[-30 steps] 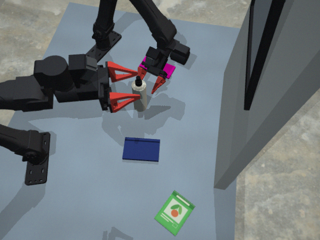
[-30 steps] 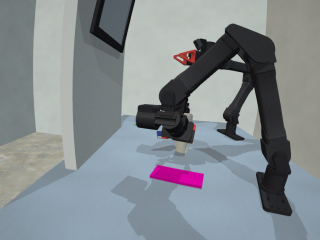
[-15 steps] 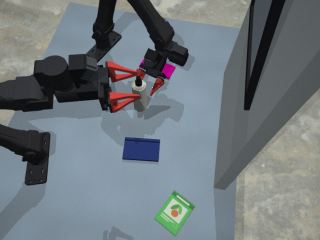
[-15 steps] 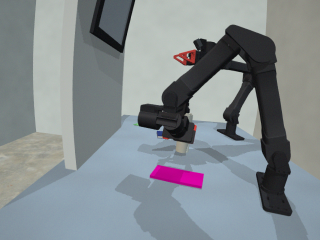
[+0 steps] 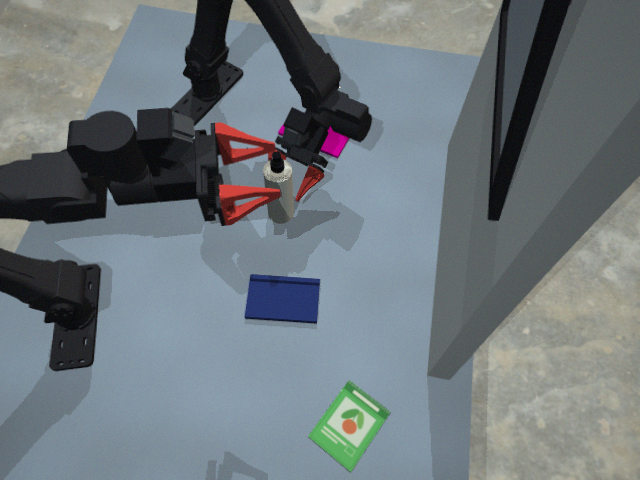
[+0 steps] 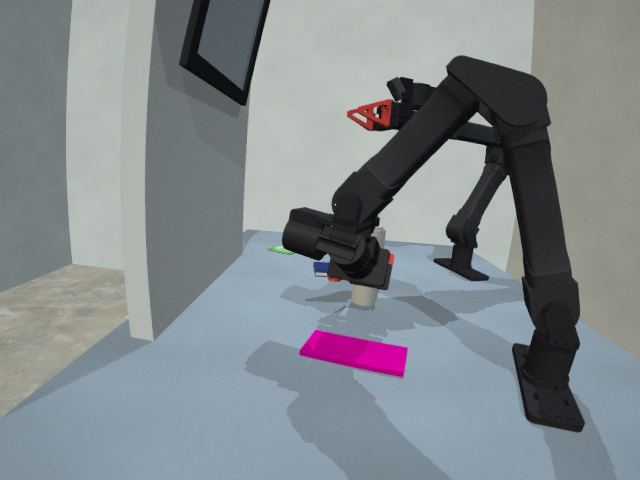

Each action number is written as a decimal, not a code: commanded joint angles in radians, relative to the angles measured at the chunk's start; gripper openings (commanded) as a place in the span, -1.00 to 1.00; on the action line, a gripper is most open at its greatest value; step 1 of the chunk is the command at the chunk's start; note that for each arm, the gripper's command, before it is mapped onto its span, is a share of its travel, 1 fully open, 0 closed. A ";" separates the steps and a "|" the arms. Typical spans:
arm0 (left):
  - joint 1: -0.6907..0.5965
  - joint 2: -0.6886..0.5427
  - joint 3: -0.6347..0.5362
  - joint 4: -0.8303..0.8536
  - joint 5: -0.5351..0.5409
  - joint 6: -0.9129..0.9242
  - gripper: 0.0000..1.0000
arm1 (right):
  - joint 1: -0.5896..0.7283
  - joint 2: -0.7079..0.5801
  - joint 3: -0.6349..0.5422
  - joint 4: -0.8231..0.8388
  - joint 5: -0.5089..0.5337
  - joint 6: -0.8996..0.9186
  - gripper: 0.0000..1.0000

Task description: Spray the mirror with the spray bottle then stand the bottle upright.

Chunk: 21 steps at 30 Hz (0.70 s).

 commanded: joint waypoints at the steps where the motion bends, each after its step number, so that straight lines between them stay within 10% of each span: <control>1: -0.022 0.005 -0.023 0.071 0.012 -0.059 0.38 | -0.004 -0.013 0.009 -0.010 0.000 -0.002 0.52; 15: -0.057 -0.013 -0.051 0.160 0.001 -0.129 0.38 | -0.004 -0.013 0.009 -0.010 0.000 -0.002 0.52; 16: -0.050 -0.013 -0.052 0.169 0.001 -0.130 -1.00 | -0.004 -0.013 0.009 -0.010 0.000 -0.002 0.52; 21: -0.051 -0.013 -0.053 0.170 0.001 -0.131 -1.00 | -0.004 -0.013 0.009 -0.010 0.000 -0.002 0.52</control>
